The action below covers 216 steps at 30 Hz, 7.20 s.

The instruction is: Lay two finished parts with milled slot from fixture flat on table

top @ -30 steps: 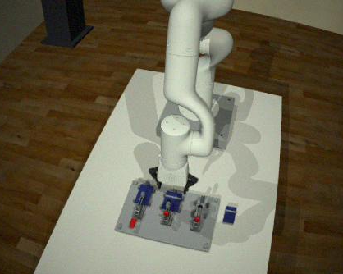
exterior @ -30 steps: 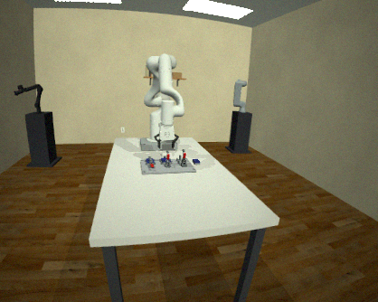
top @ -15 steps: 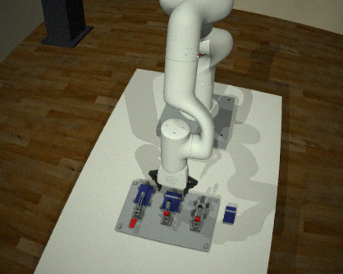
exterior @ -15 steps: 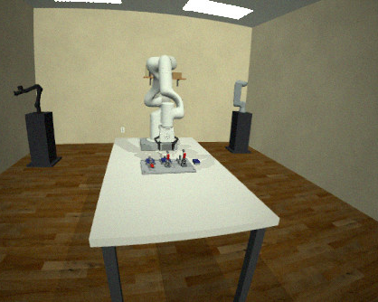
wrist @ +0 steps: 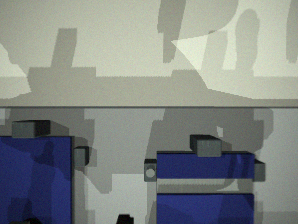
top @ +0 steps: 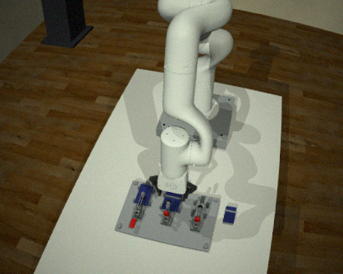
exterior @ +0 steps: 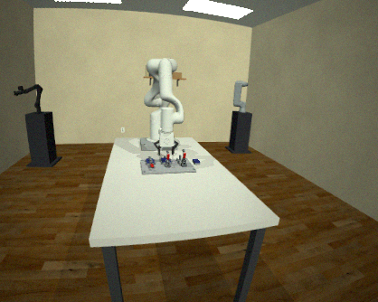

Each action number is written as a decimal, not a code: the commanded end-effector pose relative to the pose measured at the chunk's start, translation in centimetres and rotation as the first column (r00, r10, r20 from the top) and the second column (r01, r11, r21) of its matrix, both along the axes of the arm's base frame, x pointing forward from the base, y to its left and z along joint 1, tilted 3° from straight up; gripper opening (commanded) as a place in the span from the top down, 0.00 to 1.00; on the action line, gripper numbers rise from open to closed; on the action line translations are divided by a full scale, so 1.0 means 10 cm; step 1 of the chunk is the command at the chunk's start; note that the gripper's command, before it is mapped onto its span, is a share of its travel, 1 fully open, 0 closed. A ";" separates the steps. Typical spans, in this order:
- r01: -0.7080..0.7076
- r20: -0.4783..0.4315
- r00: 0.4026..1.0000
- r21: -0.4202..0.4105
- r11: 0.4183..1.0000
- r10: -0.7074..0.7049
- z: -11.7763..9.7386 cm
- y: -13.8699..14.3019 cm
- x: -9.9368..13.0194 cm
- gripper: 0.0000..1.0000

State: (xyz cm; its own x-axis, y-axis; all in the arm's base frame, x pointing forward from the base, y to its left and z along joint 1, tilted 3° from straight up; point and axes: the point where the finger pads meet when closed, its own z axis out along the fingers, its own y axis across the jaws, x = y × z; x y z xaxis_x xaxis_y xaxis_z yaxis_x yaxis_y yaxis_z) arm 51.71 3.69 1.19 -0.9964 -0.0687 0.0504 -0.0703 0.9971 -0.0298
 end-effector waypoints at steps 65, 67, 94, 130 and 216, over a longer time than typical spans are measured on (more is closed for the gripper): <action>0.000 0.002 1.000 0.000 1.000 0.000 -0.39 -0.01 0.00 0.00; 0.000 0.002 1.000 0.000 1.000 0.000 -0.39 -0.01 0.00 0.00; 0.000 0.002 1.000 0.000 1.000 0.000 -0.39 -0.01 0.00 1.00; 0.000 0.002 1.000 0.000 1.000 0.000 -0.39 -0.01 0.00 1.00; 0.000 0.002 1.000 0.000 1.000 0.000 0.27 0.01 -0.04 1.00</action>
State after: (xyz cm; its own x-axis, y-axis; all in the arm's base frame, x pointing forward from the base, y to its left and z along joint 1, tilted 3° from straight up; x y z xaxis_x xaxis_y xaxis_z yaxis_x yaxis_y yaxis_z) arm 51.31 3.73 3.33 -0.9963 -0.0687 0.0507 -0.0703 0.9971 -0.0300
